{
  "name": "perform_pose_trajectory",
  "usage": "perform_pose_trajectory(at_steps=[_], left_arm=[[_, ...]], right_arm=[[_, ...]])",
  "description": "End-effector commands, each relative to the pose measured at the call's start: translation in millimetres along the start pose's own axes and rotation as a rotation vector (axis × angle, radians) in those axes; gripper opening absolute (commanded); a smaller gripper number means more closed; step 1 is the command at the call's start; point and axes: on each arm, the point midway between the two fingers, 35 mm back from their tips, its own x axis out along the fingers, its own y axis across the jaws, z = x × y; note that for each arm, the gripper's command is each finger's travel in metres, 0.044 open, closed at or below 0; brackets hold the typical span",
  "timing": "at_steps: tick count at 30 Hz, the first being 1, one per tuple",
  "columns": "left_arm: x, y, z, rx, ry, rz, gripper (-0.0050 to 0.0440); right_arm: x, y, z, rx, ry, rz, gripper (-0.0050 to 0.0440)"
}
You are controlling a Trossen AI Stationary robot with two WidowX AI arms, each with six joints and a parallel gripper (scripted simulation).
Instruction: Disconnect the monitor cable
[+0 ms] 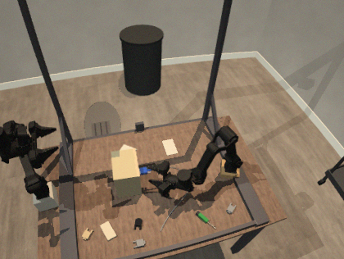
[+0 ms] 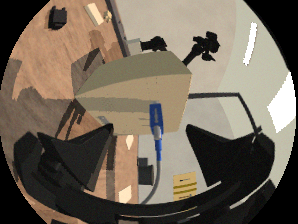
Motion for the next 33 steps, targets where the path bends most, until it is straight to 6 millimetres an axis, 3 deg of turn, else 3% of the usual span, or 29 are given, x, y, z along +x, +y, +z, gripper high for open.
perform_pose_trajectory(at_steps=[1, 8, 18, 25, 27, 33], left_arm=[[2.0, -18.7, 6.4, 0.138, -0.017, 0.034, 0.0440], [0.3, -22.6, 3.1, 0.279, -0.003, 0.142, 0.0440], [-3.1, -23.9, -2.0, 0.353, 0.023, 0.210, 0.0440], [-3.1, -23.9, -2.0, 0.353, 0.023, 0.210, 0.0272], [-3.1, -23.9, -2.0, 0.353, 0.023, 0.210, 0.0272], [-3.1, -23.9, -2.0, 0.353, 0.023, 0.210, 0.0128]], right_arm=[[-0.3, 1.5, 3.3, -0.007, -0.002, 0.003, 0.0440], [-0.3, 1.5, 3.3, -0.007, -0.002, 0.003, 0.0440], [-0.3, 1.5, 3.3, -0.007, -0.002, 0.003, 0.0440], [-0.3, 1.5, 3.3, -0.007, -0.002, 0.003, 0.0440], [-0.3, 1.5, 3.3, -0.007, -0.002, 0.003, 0.0440], [-0.3, 1.5, 3.3, -0.007, -0.002, 0.003, 0.0440]])
